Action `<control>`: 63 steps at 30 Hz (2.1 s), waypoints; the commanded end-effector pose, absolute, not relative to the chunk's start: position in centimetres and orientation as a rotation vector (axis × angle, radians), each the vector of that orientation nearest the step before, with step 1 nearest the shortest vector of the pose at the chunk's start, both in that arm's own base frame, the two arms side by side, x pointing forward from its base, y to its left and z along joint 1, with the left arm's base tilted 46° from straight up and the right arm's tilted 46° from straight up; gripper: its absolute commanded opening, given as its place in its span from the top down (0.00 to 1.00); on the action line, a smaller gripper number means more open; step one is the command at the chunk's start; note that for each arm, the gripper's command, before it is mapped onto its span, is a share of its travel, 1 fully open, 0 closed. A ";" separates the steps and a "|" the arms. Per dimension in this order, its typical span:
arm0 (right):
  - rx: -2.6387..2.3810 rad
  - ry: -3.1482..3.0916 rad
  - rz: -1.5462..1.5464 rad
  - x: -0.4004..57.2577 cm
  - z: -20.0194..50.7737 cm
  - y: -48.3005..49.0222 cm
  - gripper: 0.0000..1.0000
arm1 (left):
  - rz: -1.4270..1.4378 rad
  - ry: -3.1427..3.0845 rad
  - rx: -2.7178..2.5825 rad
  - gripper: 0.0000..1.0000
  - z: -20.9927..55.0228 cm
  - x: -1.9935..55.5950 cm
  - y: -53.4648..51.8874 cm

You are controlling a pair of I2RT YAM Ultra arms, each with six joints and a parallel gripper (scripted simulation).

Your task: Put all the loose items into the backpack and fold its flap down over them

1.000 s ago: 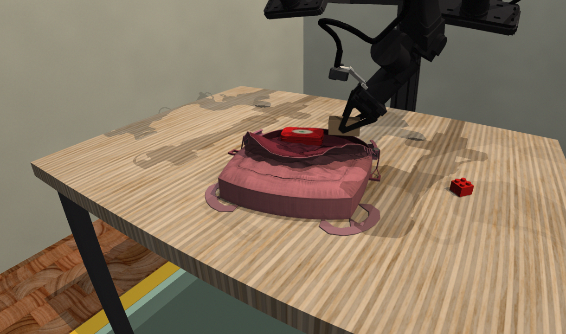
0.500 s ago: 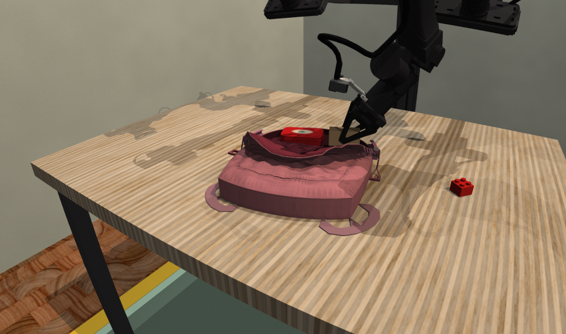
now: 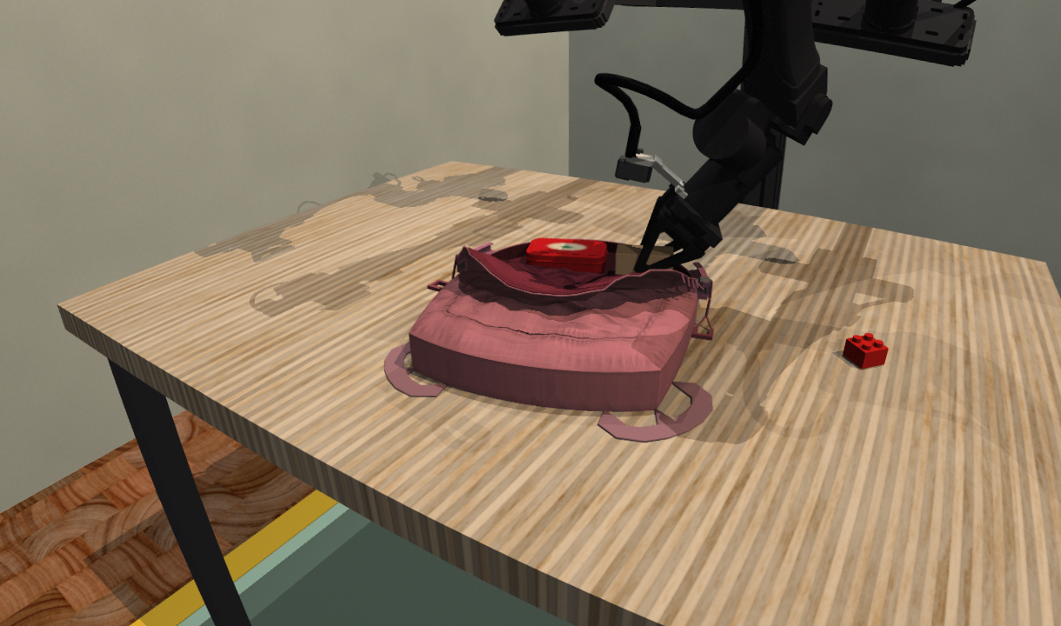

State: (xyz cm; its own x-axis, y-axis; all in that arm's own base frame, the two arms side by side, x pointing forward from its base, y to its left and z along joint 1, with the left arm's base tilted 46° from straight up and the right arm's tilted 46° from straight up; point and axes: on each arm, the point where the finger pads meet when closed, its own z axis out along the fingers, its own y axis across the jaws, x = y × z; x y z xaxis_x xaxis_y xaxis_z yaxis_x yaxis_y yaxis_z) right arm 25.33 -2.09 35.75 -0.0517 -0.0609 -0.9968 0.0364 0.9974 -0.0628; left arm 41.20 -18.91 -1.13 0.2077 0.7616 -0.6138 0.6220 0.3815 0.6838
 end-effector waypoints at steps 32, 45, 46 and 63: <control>-0.030 1.568 -0.085 25.0 38.2 -1.9 0.10 | 0.153 1.479 1.320 0.73 -2.0 42.3 -18.8; -0.030 1.568 -0.085 25.0 38.2 -1.9 0.10 | 0.154 1.479 1.320 0.73 -2.0 42.3 -18.6; -0.030 1.568 -0.085 25.0 38.2 -1.9 0.10 | 0.154 1.479 1.320 0.73 -2.0 42.3 -18.6; -0.030 1.568 -0.085 25.0 38.2 -2.0 0.10 | 0.120 1.472 1.315 0.73 -1.7 41.2 -18.7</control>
